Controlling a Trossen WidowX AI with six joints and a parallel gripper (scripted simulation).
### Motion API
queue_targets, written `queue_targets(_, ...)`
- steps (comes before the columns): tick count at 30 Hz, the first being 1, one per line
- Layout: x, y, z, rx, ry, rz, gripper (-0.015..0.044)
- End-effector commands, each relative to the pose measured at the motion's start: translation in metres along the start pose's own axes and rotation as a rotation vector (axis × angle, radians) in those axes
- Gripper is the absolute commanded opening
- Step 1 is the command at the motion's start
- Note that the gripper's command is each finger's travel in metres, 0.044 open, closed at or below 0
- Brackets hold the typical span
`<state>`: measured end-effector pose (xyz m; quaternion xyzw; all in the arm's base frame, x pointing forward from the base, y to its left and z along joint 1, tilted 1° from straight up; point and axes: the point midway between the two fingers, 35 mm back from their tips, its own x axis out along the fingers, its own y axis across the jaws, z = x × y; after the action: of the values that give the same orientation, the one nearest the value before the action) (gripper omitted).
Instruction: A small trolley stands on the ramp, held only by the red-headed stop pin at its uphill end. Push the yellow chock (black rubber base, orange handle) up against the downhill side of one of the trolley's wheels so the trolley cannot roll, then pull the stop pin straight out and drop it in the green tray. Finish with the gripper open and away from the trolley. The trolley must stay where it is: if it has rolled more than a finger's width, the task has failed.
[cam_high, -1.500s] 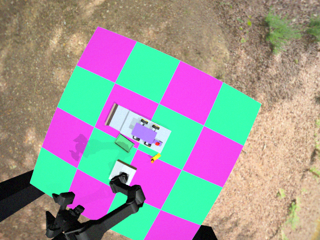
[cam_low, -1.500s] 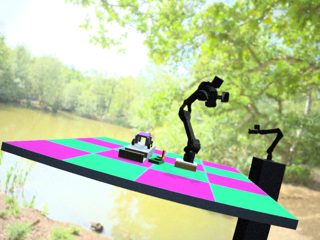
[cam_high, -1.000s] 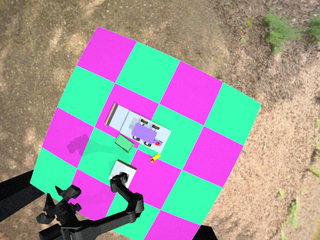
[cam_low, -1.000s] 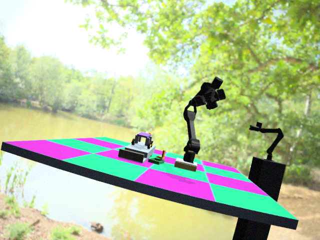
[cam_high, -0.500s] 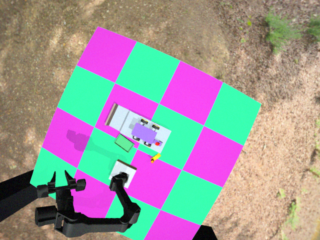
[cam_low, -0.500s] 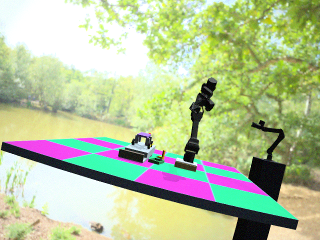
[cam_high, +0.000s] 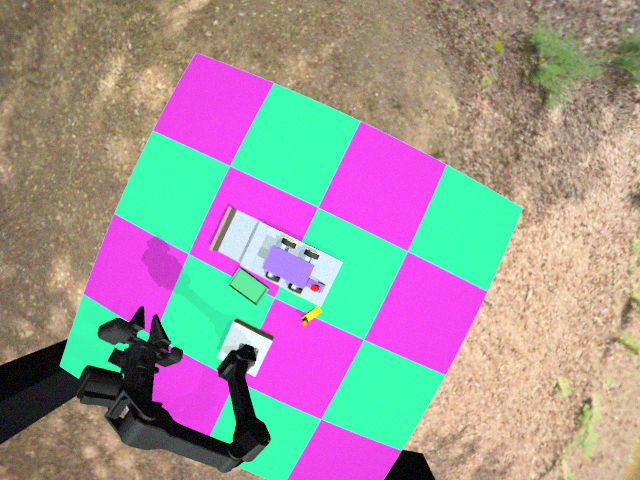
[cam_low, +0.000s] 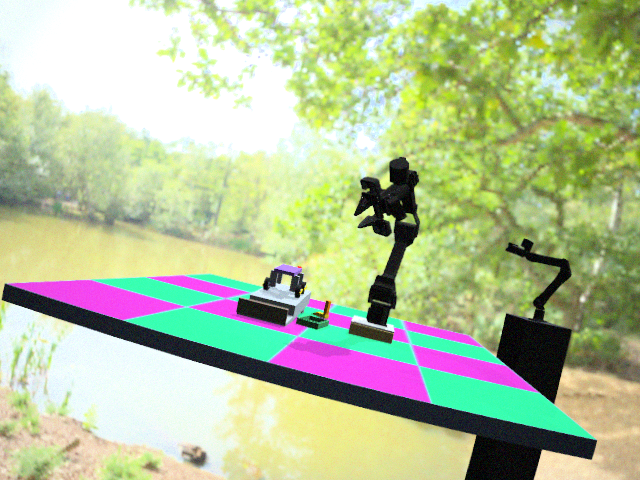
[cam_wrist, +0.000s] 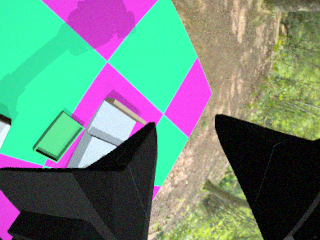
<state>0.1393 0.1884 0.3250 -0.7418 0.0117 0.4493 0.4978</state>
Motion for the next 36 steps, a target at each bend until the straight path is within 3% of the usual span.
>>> queue_targets(1, 0.017, 0.005, -0.017, 0.193, 0.065, 0.045, 0.019)
queue_targets(20, 0.063, 0.048, -0.11, 1.174, 0.418, 0.134, 0.019)
queue_targets(36, 0.072, 0.112, -0.183, 2.03, 0.771, 0.055, 0.019)
